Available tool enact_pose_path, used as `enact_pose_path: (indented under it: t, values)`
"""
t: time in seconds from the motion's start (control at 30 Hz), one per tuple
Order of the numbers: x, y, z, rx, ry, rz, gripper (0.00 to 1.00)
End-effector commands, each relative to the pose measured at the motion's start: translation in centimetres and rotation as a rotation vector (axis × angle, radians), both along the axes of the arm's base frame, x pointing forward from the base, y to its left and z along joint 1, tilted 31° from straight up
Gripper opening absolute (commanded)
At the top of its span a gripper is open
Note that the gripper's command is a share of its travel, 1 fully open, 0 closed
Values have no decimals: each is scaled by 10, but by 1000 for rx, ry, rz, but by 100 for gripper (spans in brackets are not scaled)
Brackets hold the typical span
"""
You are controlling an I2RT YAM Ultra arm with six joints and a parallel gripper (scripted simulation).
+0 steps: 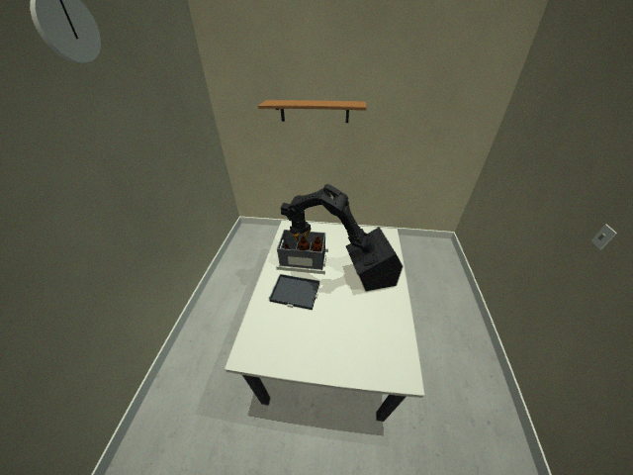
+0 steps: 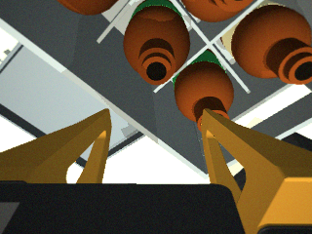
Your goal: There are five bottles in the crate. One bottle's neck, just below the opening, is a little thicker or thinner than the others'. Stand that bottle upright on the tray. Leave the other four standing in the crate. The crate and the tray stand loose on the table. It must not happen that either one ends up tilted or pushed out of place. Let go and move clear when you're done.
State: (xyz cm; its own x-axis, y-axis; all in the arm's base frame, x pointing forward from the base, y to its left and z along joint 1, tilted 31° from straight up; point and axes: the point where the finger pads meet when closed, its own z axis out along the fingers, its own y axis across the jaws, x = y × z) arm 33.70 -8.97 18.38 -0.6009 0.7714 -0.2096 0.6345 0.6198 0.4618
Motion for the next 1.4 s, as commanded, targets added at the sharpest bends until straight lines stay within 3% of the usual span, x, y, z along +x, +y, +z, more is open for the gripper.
enact_pose_path:
  t: [0.0,1.37]
  values:
    - [-1,-9,11,-29,-38,-34,61]
    - [0,-2,2,-23,-25,-19,61]
